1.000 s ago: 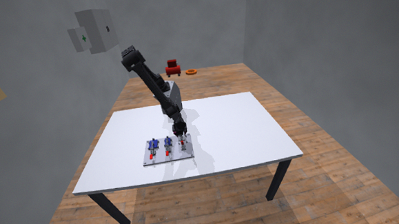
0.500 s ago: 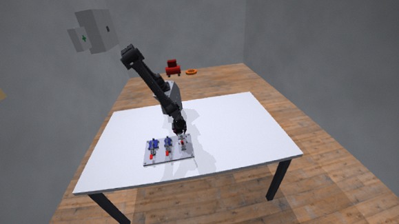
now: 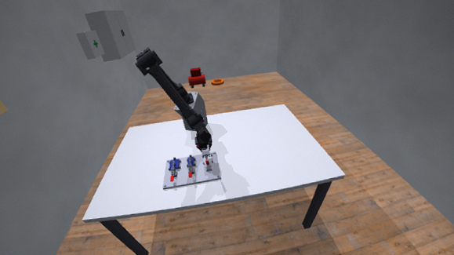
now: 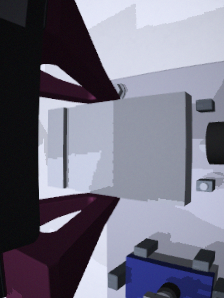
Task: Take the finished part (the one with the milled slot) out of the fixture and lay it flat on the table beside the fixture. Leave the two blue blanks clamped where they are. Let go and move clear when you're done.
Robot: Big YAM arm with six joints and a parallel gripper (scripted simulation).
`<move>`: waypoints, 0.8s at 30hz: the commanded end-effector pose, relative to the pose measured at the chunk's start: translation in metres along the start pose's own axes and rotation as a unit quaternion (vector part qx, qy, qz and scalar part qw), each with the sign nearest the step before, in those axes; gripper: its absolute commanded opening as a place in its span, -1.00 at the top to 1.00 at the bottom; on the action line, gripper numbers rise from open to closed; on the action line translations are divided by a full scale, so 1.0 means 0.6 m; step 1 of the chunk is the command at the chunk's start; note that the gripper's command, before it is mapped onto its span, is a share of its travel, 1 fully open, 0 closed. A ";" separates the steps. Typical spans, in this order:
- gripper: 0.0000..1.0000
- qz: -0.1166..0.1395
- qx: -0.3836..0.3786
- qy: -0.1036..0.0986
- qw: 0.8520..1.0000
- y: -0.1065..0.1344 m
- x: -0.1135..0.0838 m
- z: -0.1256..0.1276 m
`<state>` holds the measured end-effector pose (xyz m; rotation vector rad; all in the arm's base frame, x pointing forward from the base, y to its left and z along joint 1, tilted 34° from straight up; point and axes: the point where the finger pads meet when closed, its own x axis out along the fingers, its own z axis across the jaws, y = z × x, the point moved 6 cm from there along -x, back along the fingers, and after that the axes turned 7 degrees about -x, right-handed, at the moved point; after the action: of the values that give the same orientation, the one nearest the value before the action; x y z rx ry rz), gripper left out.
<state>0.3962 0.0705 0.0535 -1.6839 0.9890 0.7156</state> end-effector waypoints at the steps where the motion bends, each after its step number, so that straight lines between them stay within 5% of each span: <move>1: 1.00 -0.005 -0.002 -0.004 1.000 0.001 -0.018 0.008; 24: 1.00 -0.005 -0.006 -0.005 1.000 0.005 -0.021 0.011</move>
<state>0.3927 0.0723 0.0538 -1.6862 0.9894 0.7213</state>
